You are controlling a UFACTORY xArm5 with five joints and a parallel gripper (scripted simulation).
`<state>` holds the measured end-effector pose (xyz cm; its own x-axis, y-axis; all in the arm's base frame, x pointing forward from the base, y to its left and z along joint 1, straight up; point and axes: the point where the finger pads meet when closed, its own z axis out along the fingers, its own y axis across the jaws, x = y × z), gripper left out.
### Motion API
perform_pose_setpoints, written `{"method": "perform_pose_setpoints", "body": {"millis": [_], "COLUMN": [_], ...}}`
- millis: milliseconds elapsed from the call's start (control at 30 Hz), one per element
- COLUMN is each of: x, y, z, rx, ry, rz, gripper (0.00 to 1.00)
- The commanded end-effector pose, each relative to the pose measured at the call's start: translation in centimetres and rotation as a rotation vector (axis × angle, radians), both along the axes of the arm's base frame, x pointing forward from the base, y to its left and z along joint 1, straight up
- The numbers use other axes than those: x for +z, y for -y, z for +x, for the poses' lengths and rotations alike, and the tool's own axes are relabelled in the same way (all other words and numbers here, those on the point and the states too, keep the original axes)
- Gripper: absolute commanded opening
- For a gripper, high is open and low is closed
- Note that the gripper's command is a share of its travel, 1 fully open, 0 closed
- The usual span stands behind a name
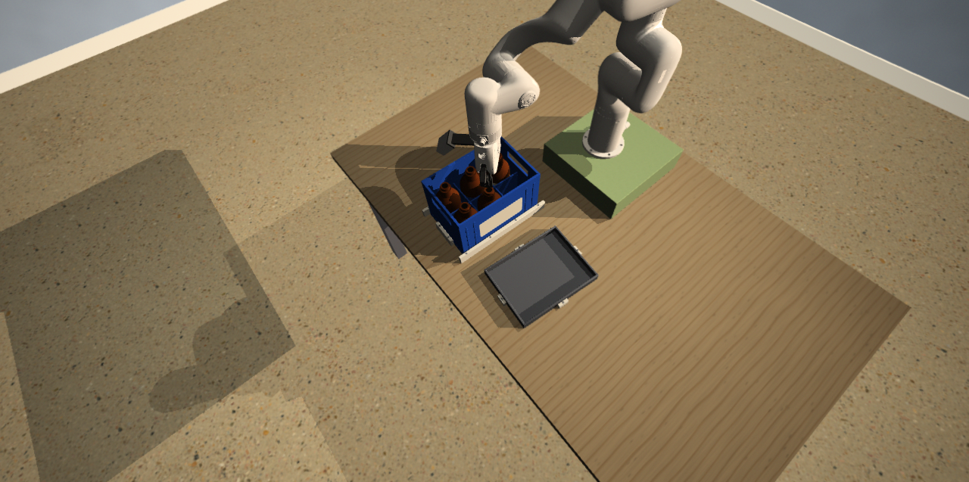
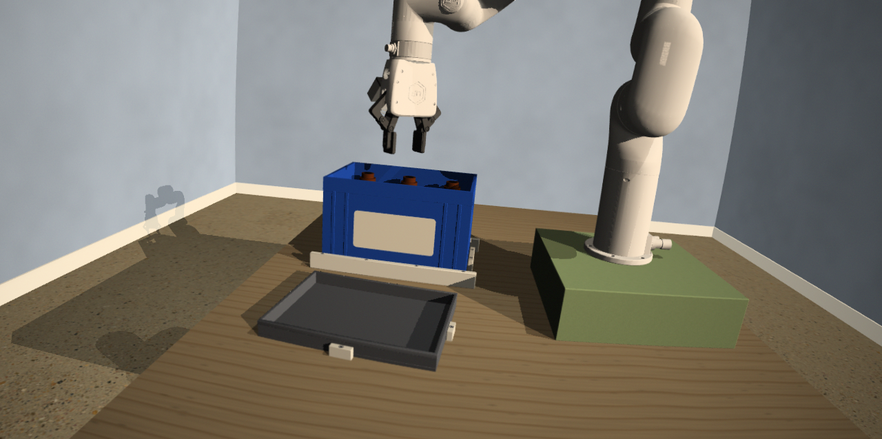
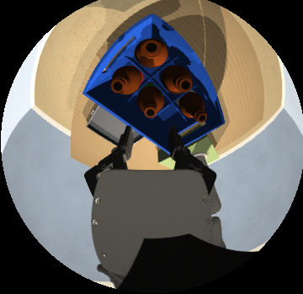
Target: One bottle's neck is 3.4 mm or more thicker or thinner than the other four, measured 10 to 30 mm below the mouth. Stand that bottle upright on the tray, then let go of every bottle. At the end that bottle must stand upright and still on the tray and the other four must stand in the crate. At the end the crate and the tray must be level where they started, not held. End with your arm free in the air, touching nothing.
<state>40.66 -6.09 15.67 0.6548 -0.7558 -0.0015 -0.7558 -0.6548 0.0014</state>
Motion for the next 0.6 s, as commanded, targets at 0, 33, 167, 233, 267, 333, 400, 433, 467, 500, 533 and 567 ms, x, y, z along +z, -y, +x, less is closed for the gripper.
{"method": "perform_pose_setpoints", "body": {"millis": [0, 33, 167, 233, 267, 333, 400, 433, 467, 500, 533, 567], "x": [0.13, 0.12, 0.02, -0.06, -0.12, -0.24, -0.4, -0.49, -0.49, -0.49, -0.58, -0.68], "y": [0.02, 0.02, 0.02, 0.02, 0.02, 0.02, 0.02, 0.02, 0.02, 0.02, 0.02, 0.02], "z": [0.11, 0.11, 0.11, 0.11, 0.11, 0.11, 0.11, 0.11, 0.11, 0.11, 0.11, 0.11], "rx": [0.0, 0.0, 0.0, 0.0, 0.0, 0.0, 0.0, 0.0, 0.0, 0.0, 0.0, 0.0], "ry": [0.004, 0.004, 0.004, 0.004, 0.004, 0.004, 0.004, 0.004, 0.004, 0.004, 0.004, 0.004], "rz": [-0.001, -0.001, -0.001, -0.001, -0.001, -0.001, -0.001, -0.001, -0.001, -0.001, -0.001, -0.001], "gripper": [0.65, 0.65, 0.65, 0.65, 0.65, 0.65, 0.65, 0.65, 0.65, 0.65, 0.65, 0.65]}}
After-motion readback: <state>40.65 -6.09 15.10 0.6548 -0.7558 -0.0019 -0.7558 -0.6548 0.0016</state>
